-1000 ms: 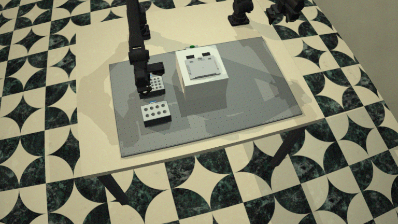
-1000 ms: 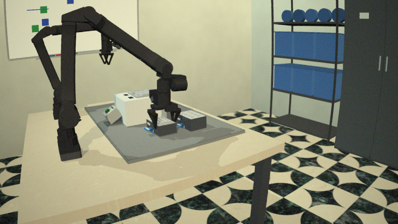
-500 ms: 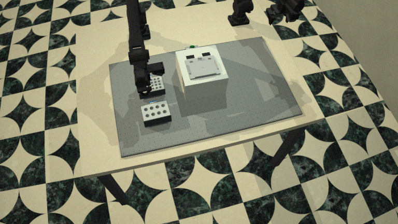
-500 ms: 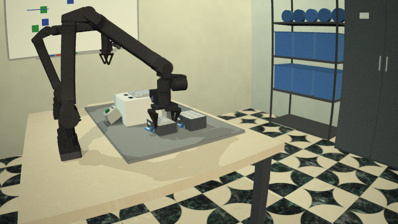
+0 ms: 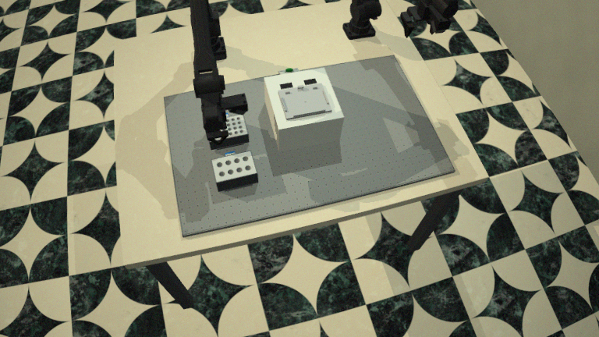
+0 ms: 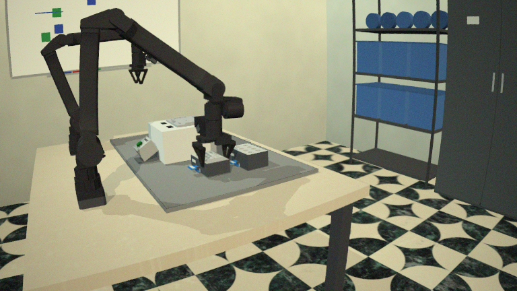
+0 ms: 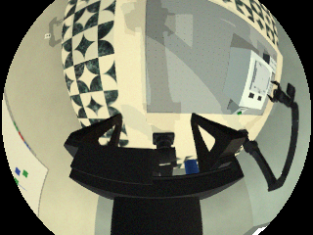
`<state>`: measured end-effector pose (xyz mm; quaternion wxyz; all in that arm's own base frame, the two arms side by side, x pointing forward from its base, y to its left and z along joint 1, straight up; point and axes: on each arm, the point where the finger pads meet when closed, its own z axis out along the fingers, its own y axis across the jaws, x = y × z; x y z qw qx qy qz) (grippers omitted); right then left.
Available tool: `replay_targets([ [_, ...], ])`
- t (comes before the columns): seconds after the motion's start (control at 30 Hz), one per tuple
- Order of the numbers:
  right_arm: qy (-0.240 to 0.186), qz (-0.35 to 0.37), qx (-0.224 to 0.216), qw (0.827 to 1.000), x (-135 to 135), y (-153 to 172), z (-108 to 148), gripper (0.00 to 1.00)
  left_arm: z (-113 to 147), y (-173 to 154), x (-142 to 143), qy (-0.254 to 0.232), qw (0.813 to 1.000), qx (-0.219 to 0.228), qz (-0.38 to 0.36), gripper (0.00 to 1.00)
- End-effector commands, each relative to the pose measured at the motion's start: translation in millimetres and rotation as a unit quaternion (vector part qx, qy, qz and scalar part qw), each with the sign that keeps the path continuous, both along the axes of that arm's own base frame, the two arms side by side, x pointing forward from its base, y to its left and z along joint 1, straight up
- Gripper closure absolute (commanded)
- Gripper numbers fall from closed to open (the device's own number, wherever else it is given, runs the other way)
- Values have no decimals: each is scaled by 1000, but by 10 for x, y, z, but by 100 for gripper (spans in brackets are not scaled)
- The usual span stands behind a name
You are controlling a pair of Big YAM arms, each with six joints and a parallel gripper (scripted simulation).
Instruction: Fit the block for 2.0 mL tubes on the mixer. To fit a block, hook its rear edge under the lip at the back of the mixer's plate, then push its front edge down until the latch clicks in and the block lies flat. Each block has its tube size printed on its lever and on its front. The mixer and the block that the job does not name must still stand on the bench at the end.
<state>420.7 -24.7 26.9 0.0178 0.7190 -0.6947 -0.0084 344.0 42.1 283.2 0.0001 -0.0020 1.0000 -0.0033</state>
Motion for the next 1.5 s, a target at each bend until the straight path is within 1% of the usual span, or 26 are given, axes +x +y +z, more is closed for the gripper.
replay_targets([
  [0.0,-44,-4,1,999,237,-9,304,100,276,-14,152,-32,999,3,0,0],
  [0.13,-35,-5,2,999,136,-4,303,100,288,-13,160,-34,999,3,0,0],
  [0.23,-35,-5,2,999,133,-4,318,100,248,-15,141,-29,1000,3,0,0],
  [0.63,-60,-5,0,998,319,-14,499,100,89,-25,60,-9,1000,0,0,0],
  [0.8,-63,-6,0,998,341,-15,519,100,11,-30,17,1,1000,-1,0,0],
  [0.93,-56,-6,0,998,349,-16,462,100,-28,-33,-5,6,1000,-2,0,0],
  [1.0,-58,-8,-2,998,349,-17,529,100,-36,-34,-9,7,1000,-2,0,0],
  [1.07,-60,-5,-3,998,358,-1,599,100,-37,-34,-9,7,1000,-2,0,0],
  [1.13,-60,-5,-3,998,358,-1,599,100,-37,-34,-9,7,1000,-2,0,0],
  [1.33,-72,6,-2,997,411,4,807,100,59,-27,50,-5,1000,0,0,0],
  [1.47,-70,8,1,998,412,14,863,100,119,-22,86,-13,1000,1,0,0],
])
